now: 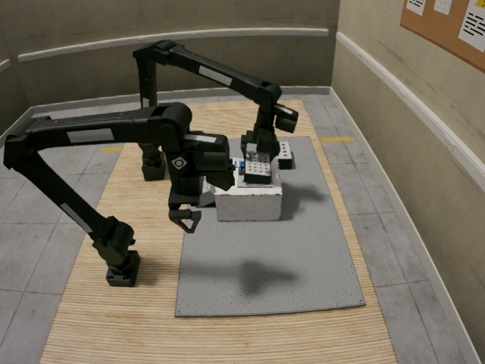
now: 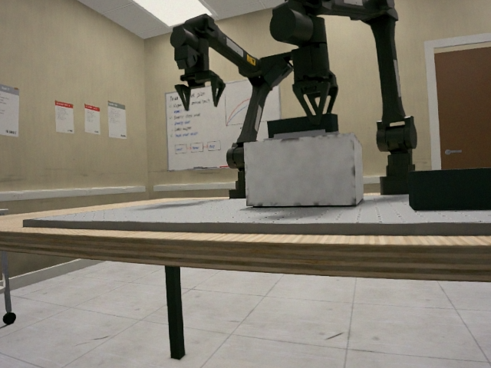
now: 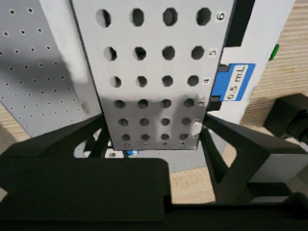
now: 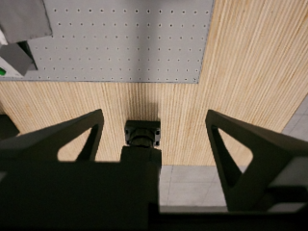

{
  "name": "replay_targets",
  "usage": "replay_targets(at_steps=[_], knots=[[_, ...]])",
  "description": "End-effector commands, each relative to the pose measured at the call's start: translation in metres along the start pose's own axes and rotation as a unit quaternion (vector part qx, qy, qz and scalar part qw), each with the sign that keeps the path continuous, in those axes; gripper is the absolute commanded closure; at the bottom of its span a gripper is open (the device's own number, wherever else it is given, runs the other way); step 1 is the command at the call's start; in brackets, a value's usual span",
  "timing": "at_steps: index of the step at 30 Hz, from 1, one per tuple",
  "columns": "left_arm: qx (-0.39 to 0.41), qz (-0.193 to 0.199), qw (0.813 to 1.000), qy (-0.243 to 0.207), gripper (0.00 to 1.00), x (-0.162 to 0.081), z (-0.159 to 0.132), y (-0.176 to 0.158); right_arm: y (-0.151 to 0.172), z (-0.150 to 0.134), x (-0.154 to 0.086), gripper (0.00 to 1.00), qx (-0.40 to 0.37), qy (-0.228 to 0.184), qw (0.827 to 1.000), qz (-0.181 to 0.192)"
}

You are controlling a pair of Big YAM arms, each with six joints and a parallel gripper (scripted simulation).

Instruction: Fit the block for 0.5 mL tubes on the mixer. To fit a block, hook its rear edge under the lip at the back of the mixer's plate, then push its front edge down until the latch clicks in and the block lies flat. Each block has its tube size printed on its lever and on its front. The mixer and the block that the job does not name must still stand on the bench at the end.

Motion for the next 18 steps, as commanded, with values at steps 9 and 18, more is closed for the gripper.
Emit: replay_targets(at_steps=[9,18], knots=[[-0.010,0.052,0.999,0.006,1.00,-0.0313,0.0020,0.0109,-0.0004,0.0092,-0.0236,0.00,0.009,-0.028,1.000,0.001],[-0.011,0.053,0.999,0.011,1.00,-0.0315,0.0021,0.0102,-0.0004,0.0076,-0.0178,0.00,0.009,-0.022,1.000,0.000]])
Point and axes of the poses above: on each arm, the point where the finger pads meet when closed, its own x axis out along the fingers, its own y axis across the jaws, z = x × y, the point moved 9 cm from there along -x, back along the fingers, and after that the axes turned 11 degrees about x, right-handed, at the moved point
